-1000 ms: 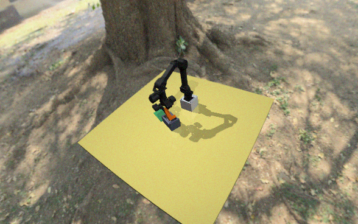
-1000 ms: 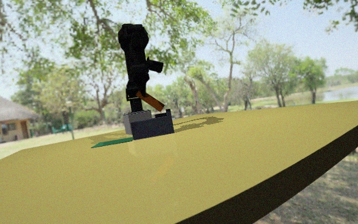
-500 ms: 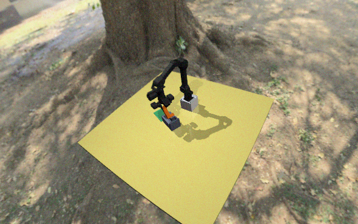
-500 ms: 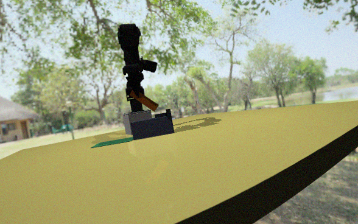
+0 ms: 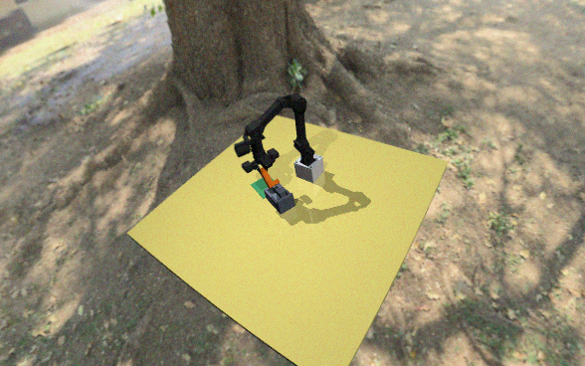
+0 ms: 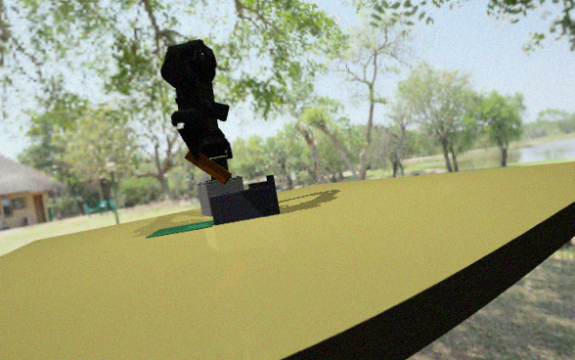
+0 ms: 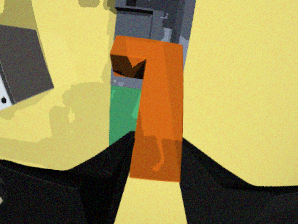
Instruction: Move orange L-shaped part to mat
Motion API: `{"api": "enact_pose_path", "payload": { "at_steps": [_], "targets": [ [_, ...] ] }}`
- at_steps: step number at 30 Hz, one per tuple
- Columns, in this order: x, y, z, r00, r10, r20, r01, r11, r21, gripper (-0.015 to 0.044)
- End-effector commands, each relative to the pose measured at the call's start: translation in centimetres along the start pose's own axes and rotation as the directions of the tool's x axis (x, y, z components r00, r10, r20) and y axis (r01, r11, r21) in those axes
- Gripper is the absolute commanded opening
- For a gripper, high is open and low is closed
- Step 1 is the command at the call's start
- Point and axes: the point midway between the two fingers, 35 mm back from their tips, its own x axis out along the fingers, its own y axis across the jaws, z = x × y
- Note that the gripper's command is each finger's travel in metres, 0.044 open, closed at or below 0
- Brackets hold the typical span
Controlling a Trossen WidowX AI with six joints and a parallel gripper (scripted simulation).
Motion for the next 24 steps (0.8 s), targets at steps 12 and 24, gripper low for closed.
{"api": "enact_pose_path", "payload": {
  "at_steps": [12, 24],
  "targets": [
    [0.1, 0.8, -5.4, 1.0, 0.004, -0.001, -0.004, 1.0, -0.003, 0.0],
    [0.2, 1.3, -8.7, 1.0, 0.004, -0.004, -0.004, 1.0, -0.003, 0.0]
  ]
}}
